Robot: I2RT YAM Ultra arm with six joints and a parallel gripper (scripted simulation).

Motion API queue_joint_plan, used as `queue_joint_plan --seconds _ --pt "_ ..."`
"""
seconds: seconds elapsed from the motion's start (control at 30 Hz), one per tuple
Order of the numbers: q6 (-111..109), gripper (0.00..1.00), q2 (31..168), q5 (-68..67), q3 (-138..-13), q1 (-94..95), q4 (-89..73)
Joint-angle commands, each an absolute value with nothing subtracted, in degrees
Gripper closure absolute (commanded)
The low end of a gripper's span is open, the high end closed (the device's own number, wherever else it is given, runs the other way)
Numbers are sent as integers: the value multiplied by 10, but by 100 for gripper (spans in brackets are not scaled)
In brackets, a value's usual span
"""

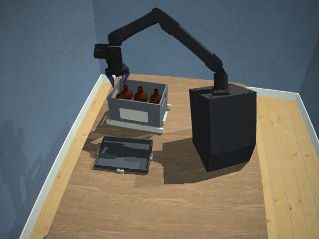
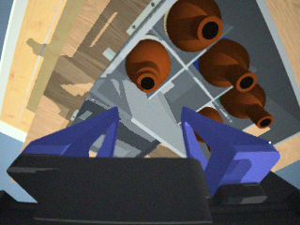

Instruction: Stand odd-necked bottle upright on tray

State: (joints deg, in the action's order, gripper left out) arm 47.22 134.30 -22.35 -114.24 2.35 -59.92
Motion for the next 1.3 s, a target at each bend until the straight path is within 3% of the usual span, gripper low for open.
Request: queue_joint_plan --seconds 0.0,1.27 --pt "474 39 1324 -228 -1139 33 -590" --pt "452 39 1370 -222 -1119 13 -532"
